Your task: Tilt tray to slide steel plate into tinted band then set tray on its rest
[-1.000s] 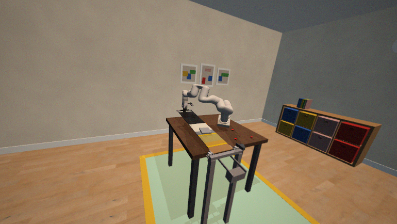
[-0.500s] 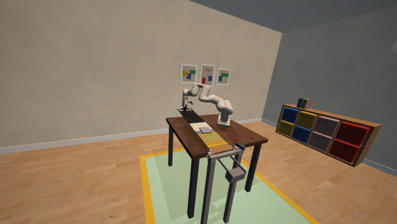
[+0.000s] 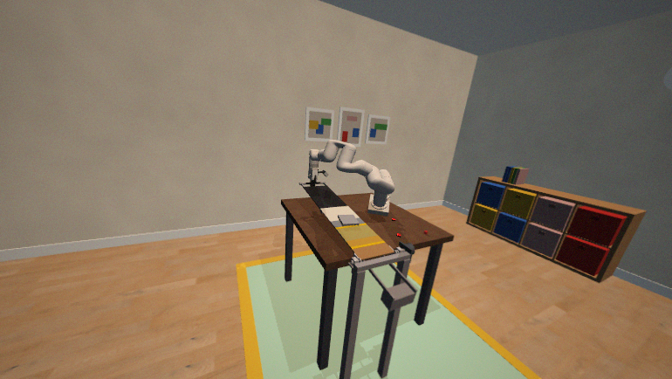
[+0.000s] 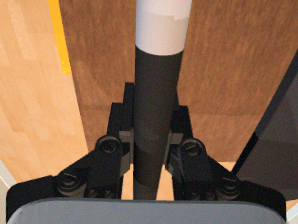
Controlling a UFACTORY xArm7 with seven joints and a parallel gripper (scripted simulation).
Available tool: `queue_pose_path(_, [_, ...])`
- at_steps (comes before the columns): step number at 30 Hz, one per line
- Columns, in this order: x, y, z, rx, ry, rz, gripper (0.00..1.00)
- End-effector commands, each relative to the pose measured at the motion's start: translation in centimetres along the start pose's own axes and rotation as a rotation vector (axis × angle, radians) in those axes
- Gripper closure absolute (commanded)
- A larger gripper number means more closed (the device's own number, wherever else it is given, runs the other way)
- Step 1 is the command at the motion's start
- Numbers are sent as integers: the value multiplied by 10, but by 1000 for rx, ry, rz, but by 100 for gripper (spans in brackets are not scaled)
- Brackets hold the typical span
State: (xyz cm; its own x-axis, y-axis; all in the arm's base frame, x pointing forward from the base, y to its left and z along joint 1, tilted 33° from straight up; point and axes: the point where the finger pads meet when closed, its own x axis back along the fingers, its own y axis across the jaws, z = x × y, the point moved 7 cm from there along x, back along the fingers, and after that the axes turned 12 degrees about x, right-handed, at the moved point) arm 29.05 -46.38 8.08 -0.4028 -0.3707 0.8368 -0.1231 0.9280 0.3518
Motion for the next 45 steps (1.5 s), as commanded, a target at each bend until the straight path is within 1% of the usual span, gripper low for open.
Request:
queue_pose_path(1, [-25,-5,0,1,-1,4,100])
queue_pose_path(4, [-23,-5,0,1,-1,4,100])
queue_pose_path(5, [-9,-4,0,1,-1,4,100])
queue_pose_path(7, [29,1,-1,1,-1,4,100])
queue_pose_path(8, [42,3,-2,1,-1,4,100])
queue_pose_path(9, [47,4,-2,1,-1,4,100])
queue_pose_path(10, [42,3,-2,1,-1,4,100])
queue_pose_path(11, [29,1,-1,1,-1,4,100])
queue_pose_path(13, [-9,-4,0,1,-1,4,100])
queue_pose_path(14, [-23,-5,0,1,-1,4,100])
queue_pose_path(15, [-28,-6,0,1,-1,4,100])
queue_pose_path(20, [-28,-6,0,1,-1,4,100])
queue_pose_path(21, [-25,-5,0,1,-1,4,100])
queue_pose_path(22, [-11,-4,0,1,-1,4,100])
queue_pose_path(24, [27,1,-1,1,-1,4,100])
queue_pose_path(25, [40,3,-1,1,-1,4,100])
queue_pose_path(26, [46,3,-2,1,-1,4,100])
queue_pose_path(27, [40,3,-1,1,-1,4,100])
queue_pose_path(28, [27,1,-1,1,-1,4,100])
queue_pose_path(30, [-11,-4,0,1,-1,4,100])
queue_pose_path(31, [-25,-5,0,1,-1,4,100])
queue_pose_path(32, [-30,-6,0,1,-1,4,100])
queue_pose_path(37, [-30,-6,0,1,-1,4,100])
queue_pose_path(38, [-26,-5,0,1,-1,4,100])
queue_pose_path(39, [-12,-4,0,1,-1,4,100])
queue_pose_path(41, [26,0,-1,1,-1,4,100])
queue_pose_path(42, [39,2,-1,1,-1,4,100])
queue_pose_path(43, [44,3,-2,1,-1,4,100])
queue_pose_path(44, [39,2,-1,1,-1,4,100])
queue_pose_path(45, [26,0,-1,1,-1,4,100])
